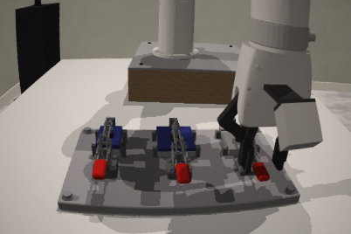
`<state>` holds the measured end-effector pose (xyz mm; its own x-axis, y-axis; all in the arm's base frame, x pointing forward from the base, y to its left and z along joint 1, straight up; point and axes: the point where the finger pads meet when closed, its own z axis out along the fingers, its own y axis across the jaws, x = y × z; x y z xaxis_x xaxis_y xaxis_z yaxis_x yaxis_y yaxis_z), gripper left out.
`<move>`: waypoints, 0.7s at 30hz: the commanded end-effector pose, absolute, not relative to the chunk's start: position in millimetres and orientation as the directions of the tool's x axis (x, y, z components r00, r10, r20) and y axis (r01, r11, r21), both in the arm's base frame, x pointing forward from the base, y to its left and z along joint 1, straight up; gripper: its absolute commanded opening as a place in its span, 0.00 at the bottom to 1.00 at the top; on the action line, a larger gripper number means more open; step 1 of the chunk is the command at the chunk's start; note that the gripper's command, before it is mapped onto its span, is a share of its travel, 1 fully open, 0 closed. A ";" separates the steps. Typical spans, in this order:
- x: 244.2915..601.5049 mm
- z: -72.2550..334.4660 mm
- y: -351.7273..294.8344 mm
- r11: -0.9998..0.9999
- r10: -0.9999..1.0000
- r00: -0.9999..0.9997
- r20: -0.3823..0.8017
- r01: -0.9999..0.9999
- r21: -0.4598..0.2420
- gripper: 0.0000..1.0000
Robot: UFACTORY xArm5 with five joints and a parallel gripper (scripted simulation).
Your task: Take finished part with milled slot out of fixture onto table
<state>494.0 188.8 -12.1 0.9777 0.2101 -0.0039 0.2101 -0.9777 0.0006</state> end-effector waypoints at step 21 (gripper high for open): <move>496.5 -34.2 189.8 -0.978 0.210 0.978 -0.001 0.210 0.000 0.47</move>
<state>495.0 189.2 -35.6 0.9777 0.2101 -0.0045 0.2101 -0.9777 0.0007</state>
